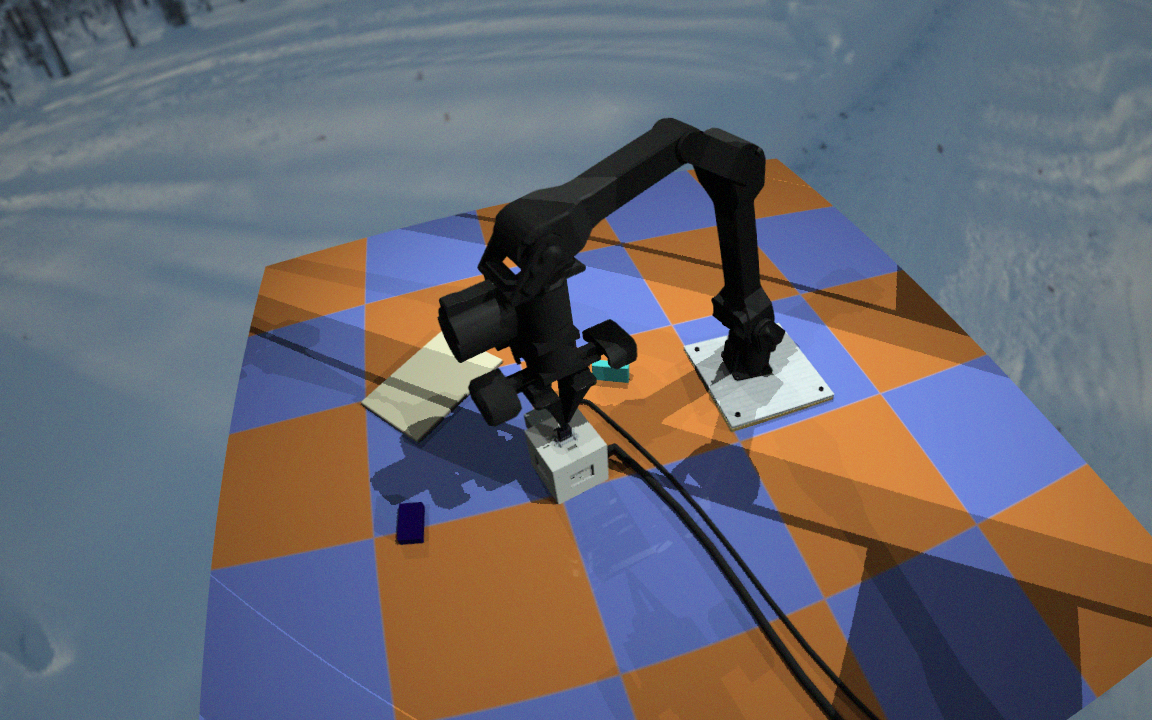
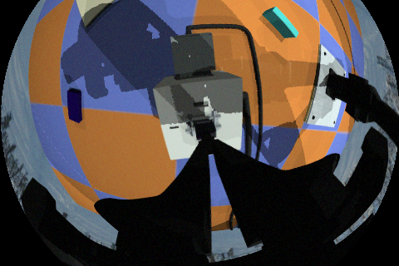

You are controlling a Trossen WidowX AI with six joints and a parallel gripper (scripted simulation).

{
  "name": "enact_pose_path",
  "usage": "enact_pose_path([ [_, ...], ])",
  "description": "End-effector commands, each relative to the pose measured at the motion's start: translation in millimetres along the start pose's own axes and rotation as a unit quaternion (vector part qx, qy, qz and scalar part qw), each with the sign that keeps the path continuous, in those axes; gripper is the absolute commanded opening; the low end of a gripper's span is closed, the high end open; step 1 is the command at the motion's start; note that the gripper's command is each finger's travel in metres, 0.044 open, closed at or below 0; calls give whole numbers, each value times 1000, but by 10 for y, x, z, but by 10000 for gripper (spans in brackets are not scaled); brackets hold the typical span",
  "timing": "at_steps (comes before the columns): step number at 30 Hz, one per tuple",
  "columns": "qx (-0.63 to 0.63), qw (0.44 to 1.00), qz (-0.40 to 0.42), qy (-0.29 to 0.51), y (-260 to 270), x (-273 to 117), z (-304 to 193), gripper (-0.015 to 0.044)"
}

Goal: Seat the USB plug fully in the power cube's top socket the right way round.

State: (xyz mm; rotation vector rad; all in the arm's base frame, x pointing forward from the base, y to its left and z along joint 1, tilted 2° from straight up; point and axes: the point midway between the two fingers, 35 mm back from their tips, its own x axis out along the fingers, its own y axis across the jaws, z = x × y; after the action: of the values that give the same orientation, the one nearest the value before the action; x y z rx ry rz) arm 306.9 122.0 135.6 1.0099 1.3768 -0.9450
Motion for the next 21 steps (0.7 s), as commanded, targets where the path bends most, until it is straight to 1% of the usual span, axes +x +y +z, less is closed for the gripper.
enact_pose_path([
  [1, -2, 1000, 0, 2, 4, 10, -5, 0],
  [21, -2, 1000, 0, 2, 4, 34, -3, 0],
])
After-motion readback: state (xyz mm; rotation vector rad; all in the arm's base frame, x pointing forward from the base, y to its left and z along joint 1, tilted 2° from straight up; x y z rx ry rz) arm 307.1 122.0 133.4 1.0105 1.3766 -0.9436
